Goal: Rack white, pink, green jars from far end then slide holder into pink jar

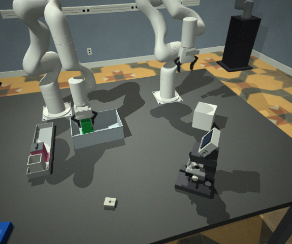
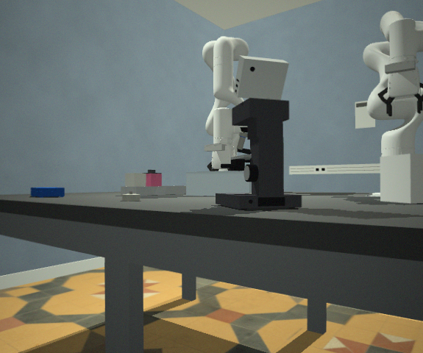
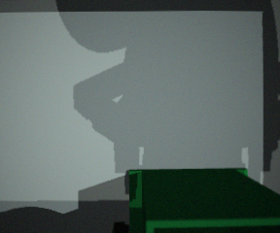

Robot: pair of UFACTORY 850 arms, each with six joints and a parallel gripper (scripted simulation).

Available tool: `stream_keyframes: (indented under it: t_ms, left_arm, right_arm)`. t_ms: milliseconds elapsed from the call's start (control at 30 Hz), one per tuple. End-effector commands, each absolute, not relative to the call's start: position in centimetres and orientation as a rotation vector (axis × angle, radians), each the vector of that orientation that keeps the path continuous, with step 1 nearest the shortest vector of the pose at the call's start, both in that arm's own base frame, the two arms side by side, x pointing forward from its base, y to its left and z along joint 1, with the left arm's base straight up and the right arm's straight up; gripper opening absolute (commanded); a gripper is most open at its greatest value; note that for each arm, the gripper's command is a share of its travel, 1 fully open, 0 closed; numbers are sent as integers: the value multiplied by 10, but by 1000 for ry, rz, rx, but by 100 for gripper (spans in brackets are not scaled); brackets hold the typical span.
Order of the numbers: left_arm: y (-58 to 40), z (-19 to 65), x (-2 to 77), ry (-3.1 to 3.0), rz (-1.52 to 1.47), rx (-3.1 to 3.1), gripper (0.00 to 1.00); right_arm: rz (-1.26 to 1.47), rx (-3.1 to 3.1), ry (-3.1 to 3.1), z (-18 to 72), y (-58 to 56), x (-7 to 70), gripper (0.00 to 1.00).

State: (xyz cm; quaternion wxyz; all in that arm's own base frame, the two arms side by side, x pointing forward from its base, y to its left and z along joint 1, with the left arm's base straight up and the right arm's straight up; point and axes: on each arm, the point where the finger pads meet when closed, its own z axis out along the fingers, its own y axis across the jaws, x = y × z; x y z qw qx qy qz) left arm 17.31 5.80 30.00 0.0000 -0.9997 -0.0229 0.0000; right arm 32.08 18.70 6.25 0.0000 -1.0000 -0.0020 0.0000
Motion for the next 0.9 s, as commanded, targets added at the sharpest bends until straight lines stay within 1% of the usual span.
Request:
stream_keyframes:
  t_ms: [0,500,533,867]
  left_arm:
    - [58,301,174,-72,-2,-3140,100]
    - [58,301,174,-72,-2,-3140,100]
    - [58,301,174,-72,-2,-3140,100]
    - [58,301,174,-72,-2,-3140,100]
  right_arm:
    - [-2,-3141,-6,63,187,321,74]
    - [-2,-3141,-6,63,187,321,74]
    - [-2,-3141,-6,63,187,321,0]
    - [-2,-3141,-6,63,187,321,0]
